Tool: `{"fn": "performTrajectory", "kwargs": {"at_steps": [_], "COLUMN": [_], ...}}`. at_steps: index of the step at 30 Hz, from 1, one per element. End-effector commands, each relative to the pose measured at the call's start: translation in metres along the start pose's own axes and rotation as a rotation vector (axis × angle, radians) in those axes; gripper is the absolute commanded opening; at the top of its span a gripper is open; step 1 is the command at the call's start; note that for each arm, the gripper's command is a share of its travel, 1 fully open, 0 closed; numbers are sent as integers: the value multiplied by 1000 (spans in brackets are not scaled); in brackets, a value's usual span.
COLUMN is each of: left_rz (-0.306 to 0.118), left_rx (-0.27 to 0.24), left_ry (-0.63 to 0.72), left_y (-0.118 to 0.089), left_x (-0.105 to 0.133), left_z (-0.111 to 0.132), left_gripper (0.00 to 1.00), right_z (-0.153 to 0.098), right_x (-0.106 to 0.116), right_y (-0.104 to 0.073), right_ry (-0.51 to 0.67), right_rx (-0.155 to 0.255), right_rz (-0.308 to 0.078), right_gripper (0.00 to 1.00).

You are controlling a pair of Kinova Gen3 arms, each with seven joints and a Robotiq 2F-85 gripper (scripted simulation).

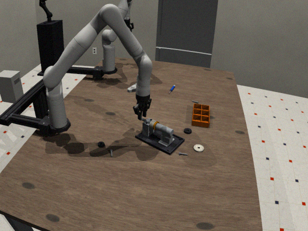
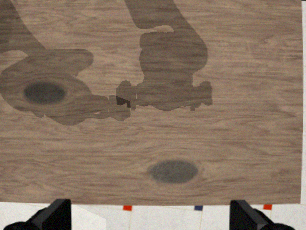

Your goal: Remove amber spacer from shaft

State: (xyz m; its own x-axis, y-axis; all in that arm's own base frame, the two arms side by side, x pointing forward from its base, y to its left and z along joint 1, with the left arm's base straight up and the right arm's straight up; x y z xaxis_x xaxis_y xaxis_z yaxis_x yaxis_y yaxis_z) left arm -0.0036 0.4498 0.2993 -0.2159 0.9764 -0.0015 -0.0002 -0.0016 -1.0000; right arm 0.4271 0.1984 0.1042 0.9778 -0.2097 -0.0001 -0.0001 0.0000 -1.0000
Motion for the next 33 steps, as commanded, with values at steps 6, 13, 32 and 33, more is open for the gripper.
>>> {"fn": "performTrajectory", "kwargs": {"at_steps": [6,13,32,33], "left_rz": [-2,-2,-2,-2], "left_rx": [-1,-1,-1,-1], "left_ry": [0,0,0,0], "left_y": [-1,-1,-1,-1], "left_x": [0,0,0,0], "left_z": [0,0,0,0], "left_gripper": [1000,1000,1000,1000], "right_z": [0,0,0,0], "right_x": [0,1,1,1], "right_y": [16,23,24,24], "right_ry": [0,0,0,0], "right_rx": [1,1,1,1], "right_rz": [-2,-2,-2,-2], "right_gripper": [436,436,436,436]}}
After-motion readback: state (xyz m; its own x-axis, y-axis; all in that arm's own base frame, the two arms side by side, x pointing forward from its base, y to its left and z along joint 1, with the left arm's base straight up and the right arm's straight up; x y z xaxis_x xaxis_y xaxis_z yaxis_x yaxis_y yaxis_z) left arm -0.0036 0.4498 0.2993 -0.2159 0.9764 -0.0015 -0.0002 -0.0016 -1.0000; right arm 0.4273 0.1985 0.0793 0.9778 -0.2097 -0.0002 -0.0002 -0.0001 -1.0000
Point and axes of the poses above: on each arm, the point where the finger pads meet when closed, its own y axis out along the fingers, its own z axis across the jaws, x = y × z, the point moved 10 cm from there along -y, back along the fingers, and after that the axes turned 12 degrees about -y, right-handed, at the moved point
